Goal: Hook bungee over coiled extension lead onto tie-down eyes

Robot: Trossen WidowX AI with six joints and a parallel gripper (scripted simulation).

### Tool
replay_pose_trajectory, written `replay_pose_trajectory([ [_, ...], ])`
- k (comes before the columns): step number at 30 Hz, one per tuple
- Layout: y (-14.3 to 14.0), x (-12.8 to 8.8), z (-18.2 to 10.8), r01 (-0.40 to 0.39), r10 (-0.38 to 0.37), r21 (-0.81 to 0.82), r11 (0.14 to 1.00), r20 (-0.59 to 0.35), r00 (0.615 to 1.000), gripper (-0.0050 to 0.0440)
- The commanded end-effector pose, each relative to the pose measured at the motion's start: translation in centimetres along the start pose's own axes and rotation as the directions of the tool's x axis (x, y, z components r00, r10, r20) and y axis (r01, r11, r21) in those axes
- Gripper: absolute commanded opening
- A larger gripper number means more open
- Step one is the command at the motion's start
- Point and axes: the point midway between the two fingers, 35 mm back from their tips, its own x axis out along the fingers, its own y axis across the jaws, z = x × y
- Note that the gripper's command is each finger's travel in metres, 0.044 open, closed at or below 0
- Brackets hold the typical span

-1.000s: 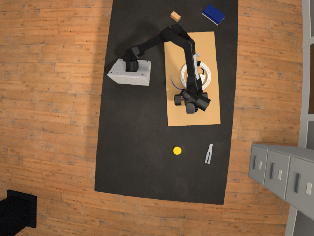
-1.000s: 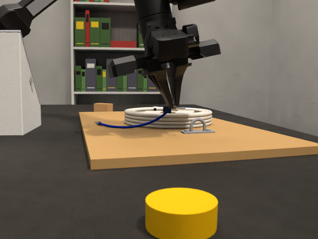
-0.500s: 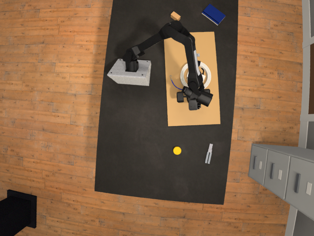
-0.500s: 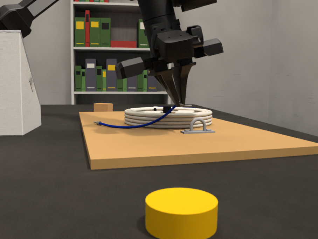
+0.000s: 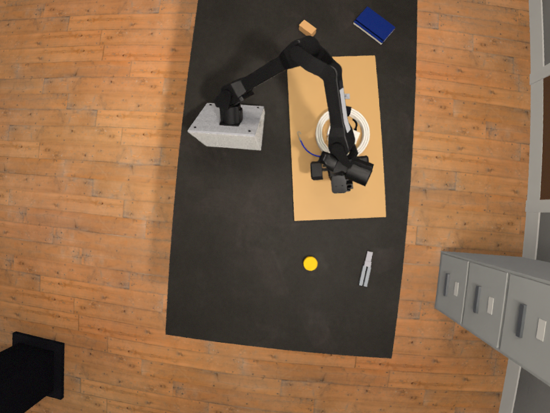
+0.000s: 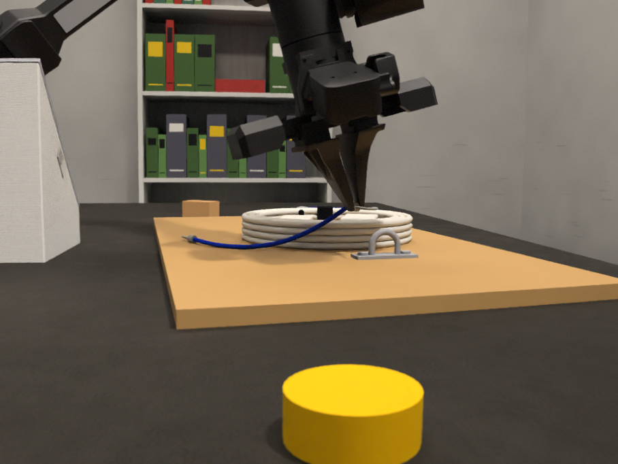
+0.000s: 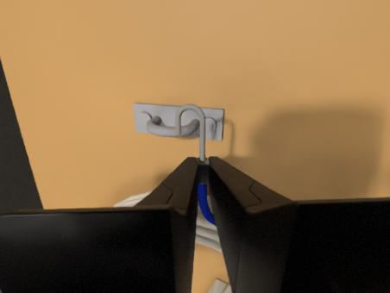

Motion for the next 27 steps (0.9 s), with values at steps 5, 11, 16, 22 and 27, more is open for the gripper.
replay_pose_trajectory([
  [5,-0.6,1.4,-0.1,0.006,-0.006,0.01,1.0,0.003,1.0,-0.005],
  [11,-1.0,2.4,-0.1,0.006,-0.006,0.015,1.0,0.004,1.0,-0.005],
  [16,-1.2,2.8,-0.2,0.006,-0.006,0.018,1.0,0.004,1.0,-0.005],
  [22,-1.1,2.8,-0.2,-0.001,0.001,0.013,1.0,0.006,1.0,-0.005],
  [27,-0.5,2.3,-0.3,-0.011,0.011,0.002,1.0,0.007,1.0,-0.005],
])
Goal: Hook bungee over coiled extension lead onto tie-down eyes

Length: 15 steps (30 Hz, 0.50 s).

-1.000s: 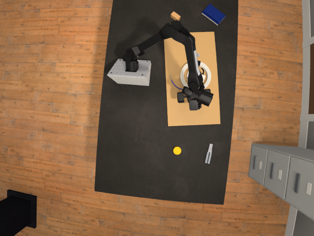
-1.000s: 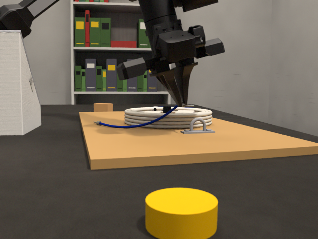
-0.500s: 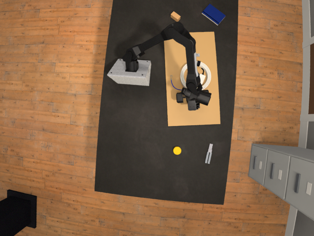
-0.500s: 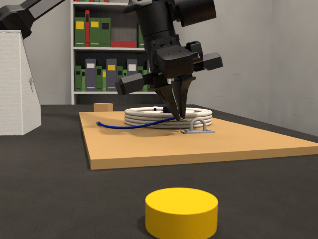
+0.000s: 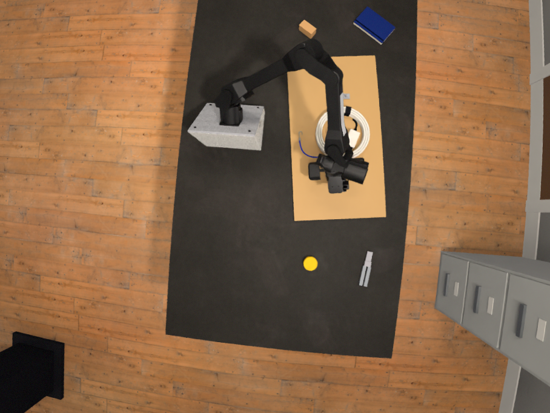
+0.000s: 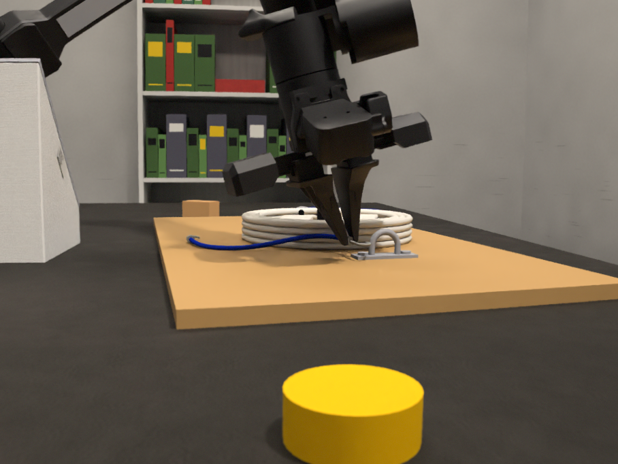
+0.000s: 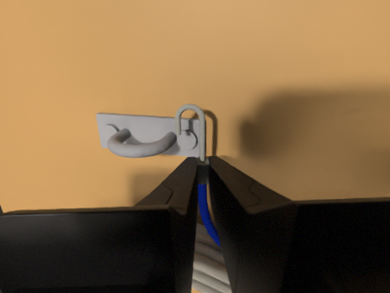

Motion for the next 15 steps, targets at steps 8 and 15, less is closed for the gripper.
replay_pose_trajectory([
  [8,0.84,-0.62,-0.07,-0.015,0.015,-0.016,1.0,0.007,1.0,-0.005],
  [15,1.08,-0.51,-0.08,-0.015,0.015,-0.017,1.0,0.006,1.0,-0.005],
])
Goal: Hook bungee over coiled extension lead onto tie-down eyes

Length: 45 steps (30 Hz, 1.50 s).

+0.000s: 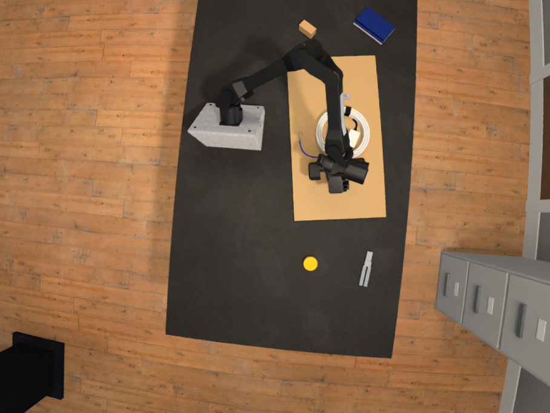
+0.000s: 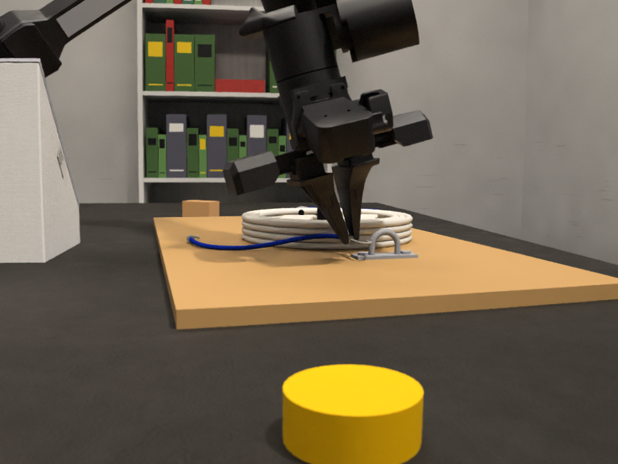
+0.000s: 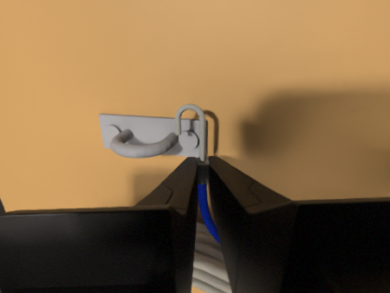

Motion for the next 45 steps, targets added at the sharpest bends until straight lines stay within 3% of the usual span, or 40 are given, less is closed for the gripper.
replay_pose_trajectory([
  [1,1.04,-0.36,-0.16,-0.014,0.015,-0.019,1.0,0.006,1.0,-0.005],
  [45,1.83,0.13,-0.73,-0.025,0.026,-0.019,1.0,0.01,1.0,-0.005],
])
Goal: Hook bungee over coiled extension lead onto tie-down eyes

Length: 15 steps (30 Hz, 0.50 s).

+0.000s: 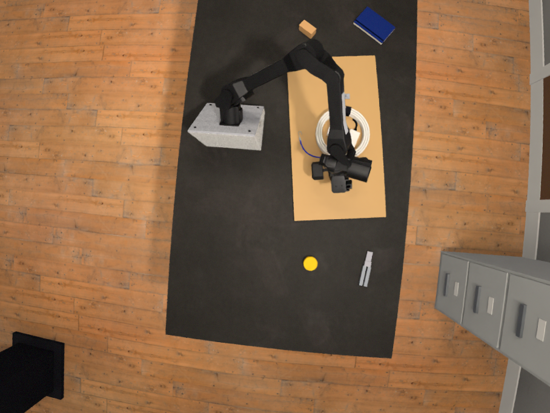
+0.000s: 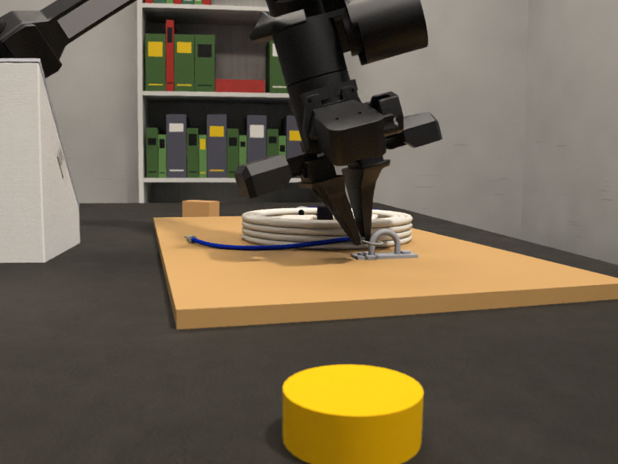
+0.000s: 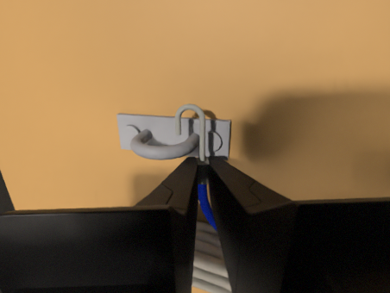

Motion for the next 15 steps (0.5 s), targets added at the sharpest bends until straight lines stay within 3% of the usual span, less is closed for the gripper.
replay_pose_trajectory([
  [1,0.81,-0.32,-0.68,-0.012,0.012,-0.017,1.0,0.005,1.0,-0.005],
  [15,0.66,-0.22,-0.48,-0.009,0.01,-0.012,1.0,0.003,1.0,-0.005],
])
